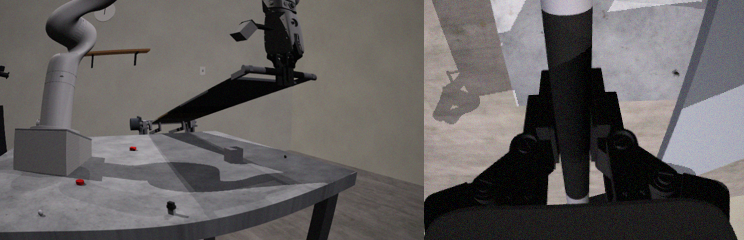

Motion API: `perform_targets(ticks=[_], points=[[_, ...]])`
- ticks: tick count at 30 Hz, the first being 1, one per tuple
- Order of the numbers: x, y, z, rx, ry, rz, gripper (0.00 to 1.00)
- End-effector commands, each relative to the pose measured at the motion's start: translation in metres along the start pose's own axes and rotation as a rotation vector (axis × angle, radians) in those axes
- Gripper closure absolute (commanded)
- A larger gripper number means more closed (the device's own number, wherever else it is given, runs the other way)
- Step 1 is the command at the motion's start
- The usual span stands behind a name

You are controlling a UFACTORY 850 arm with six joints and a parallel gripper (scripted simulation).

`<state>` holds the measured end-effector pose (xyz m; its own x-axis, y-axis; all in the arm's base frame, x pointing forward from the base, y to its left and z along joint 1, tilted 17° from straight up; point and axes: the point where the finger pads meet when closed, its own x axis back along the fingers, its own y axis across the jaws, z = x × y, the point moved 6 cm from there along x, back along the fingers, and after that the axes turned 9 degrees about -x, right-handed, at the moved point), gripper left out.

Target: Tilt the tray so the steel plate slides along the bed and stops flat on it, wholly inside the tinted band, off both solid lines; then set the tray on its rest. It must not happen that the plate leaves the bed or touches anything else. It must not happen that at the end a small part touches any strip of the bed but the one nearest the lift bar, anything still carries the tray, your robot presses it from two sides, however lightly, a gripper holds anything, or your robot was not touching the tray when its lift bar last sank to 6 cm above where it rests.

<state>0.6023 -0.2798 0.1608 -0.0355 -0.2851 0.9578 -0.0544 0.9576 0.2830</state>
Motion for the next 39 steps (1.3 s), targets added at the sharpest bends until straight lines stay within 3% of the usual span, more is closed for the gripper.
perform_targets(ticks=[1,4,6,28,33,34,36,39], points=[[0.038,0.009,0.001,0.001,-0.003,0.001,1.00],[-0.006,-0.002,-0.001,0.001,-0.003,0.001,1.00],[-0.023,-0.005,-0.002,0.001,-0.003,0.001,1.00],[-0.025,-0.006,-0.002,0.001,-0.003,0.001,1.00],[0.041,0.010,0.001,0.001,-0.003,0.001,1.00],[0.046,0.011,0.001,0.001,-0.003,0.001,1.00],[0.029,0.007,0.000,0.001,-0.003,0.001,1.00],[-0.016,-0.004,-0.001,0.001,-0.003,0.001,1.00]])
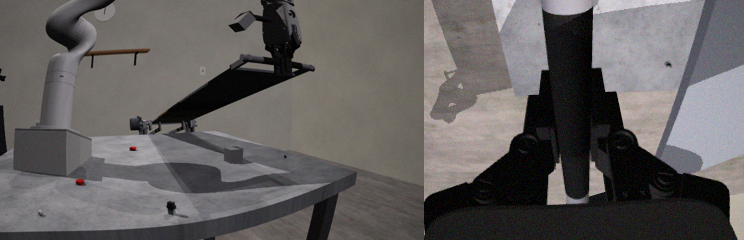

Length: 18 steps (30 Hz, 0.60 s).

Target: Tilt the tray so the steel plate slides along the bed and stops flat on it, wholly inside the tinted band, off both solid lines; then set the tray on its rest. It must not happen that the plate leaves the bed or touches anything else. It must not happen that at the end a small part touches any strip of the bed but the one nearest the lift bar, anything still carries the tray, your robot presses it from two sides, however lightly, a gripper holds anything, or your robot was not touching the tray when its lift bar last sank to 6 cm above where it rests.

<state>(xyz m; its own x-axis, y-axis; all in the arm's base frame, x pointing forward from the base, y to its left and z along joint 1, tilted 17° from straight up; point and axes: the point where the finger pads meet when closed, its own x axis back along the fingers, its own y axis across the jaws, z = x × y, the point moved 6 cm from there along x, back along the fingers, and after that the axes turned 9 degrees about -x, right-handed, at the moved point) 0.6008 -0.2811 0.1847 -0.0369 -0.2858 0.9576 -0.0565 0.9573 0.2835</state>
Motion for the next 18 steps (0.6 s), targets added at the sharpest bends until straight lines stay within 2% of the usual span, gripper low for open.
perform_targets(ticks=[1,18], points=[[-0.0440,-0.0107,-0.0019,-0.001,-0.002,0.001,1.00],[-0.0463,-0.0112,-0.0020,-0.001,-0.002,0.001,1.00]])
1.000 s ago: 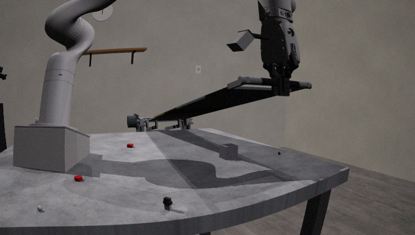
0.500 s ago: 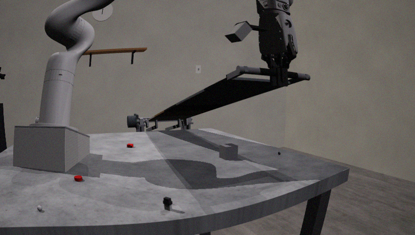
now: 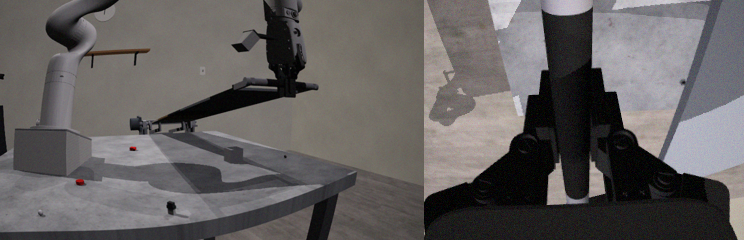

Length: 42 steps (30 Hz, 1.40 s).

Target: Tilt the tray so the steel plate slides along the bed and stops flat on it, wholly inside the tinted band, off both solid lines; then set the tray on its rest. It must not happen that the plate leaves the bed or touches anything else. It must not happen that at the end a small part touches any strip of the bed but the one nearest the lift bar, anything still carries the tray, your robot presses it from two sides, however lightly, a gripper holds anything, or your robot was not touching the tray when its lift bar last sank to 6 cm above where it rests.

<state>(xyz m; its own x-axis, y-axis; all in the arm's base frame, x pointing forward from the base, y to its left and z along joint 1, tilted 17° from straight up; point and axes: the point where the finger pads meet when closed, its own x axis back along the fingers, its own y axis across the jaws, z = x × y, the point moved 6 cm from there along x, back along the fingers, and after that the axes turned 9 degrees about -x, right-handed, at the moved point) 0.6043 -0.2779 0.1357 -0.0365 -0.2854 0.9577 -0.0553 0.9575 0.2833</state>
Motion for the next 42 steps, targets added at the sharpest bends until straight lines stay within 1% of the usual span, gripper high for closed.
perform_targets(ticks=[1,5,7,9,10,11,12,13,15,16,17,22,23,39,41,42], points=[[0.002,0.000,-0.001,0.000,-0.002,0.001,1.00],[0.002,0.000,-0.001,0.000,-0.002,0.001,1.00],[0.023,0.005,0.000,0.000,-0.002,0.001,1.00],[0.057,0.013,0.001,0.000,-0.002,0.001,1.00],[0.070,0.017,0.002,0.000,-0.002,0.001,1.00],[0.074,0.018,0.002,0.000,-0.002,0.001,1.00],[0.070,0.017,0.002,0.000,-0.002,0.001,1.00],[0.057,0.013,0.001,0.000,-0.002,0.001,1.00],[0.023,0.005,0.000,0.000,-0.002,0.001,1.00],[0.011,0.002,-0.001,0.000,-0.002,0.001,1.00],[0.006,0.001,-0.001,0.000,-0.002,0.001,1.00],[0.006,0.001,-0.001,0.000,-0.002,0.001,1.00],[0.002,0.000,-0.001,0.000,-0.002,0.001,1.00],[0.004,0.000,-0.001,0.000,-0.002,0.001,1.00],[0.026,0.005,0.000,0.000,-0.002,0.001,1.00],[0.043,0.009,0.001,0.000,-0.002,0.001,1.00]])
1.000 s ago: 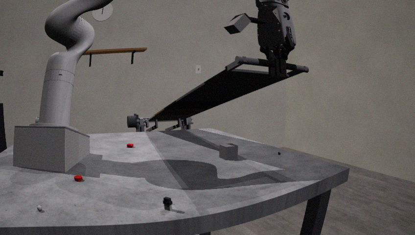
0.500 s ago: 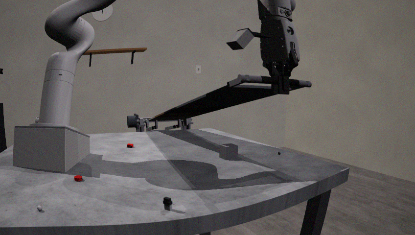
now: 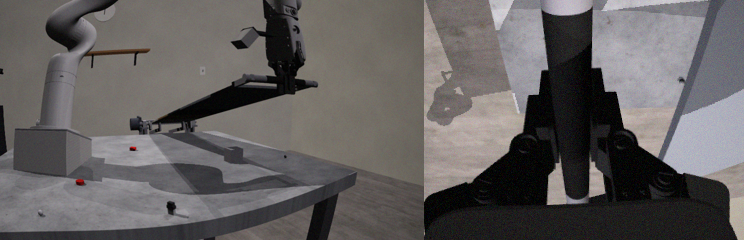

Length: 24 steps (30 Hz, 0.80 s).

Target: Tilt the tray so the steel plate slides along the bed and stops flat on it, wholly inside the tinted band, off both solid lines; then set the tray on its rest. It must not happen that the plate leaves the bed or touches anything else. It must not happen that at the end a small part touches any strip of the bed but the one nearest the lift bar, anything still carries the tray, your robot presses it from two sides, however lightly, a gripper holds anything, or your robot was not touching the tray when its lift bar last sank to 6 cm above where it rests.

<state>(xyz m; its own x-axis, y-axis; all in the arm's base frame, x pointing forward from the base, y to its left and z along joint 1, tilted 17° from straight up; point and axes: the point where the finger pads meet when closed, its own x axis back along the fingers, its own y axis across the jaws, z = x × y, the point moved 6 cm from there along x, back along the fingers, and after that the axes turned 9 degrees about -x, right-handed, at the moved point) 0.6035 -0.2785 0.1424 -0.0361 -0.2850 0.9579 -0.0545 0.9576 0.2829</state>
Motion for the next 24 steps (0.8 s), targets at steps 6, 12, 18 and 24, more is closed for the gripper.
perform_targets(ticks=[6,12,18,24], points=[[0.036,0.008,0.000,0.001,-0.003,0.001,1.00],[0.001,0.000,-0.001,0.001,-0.003,0.001,1.00],[-0.002,-0.001,-0.001,0.001,-0.003,0.001,1.00],[-0.002,-0.001,-0.001,0.001,-0.003,0.001,1.00]])
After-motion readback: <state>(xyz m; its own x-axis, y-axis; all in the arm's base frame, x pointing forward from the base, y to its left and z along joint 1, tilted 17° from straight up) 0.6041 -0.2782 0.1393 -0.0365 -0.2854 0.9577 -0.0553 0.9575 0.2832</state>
